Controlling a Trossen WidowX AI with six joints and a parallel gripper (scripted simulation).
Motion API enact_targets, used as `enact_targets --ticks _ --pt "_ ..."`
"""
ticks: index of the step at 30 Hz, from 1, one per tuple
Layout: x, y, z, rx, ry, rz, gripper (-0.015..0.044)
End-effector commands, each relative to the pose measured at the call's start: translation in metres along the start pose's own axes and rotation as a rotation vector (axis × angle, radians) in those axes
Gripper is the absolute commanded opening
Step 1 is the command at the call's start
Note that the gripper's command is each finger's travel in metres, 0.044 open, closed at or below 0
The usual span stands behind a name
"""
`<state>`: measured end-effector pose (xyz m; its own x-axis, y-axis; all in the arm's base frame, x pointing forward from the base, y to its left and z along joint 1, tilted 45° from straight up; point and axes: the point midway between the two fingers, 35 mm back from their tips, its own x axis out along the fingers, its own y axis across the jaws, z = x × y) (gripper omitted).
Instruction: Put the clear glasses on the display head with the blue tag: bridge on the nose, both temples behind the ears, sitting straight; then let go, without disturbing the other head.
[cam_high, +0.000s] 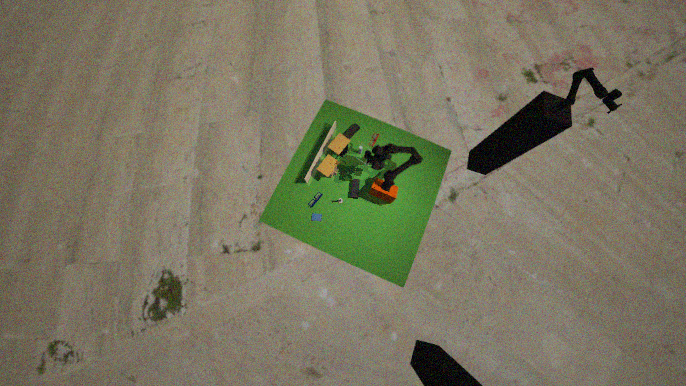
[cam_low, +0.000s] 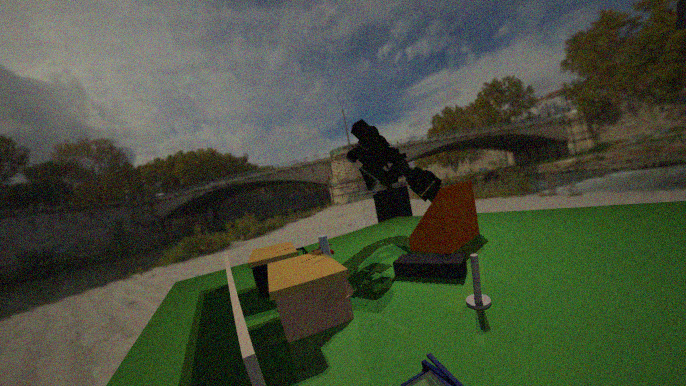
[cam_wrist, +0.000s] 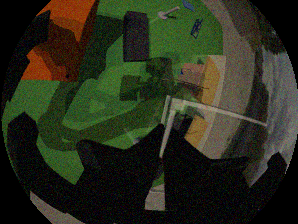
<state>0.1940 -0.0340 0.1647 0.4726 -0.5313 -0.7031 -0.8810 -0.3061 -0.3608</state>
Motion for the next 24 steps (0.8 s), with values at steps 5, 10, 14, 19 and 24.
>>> enact_targets --ticks 5,10,14,19,24 --pt "0.008 -0.014 0.012 0.040 -0.015 0.057 0.0000" --pt "0.014 -0.022 0.020 0.062 -0.016 0.096 0.0000" --pt "0.020 -0.027 0.028 0.079 -0.016 0.128 0.0000" --pt "0.027 -0.034 0.037 0.101 -0.013 0.167 0.0000" --pt "0.036 -0.039 0.048 0.123 -0.007 0.207 0.0000"
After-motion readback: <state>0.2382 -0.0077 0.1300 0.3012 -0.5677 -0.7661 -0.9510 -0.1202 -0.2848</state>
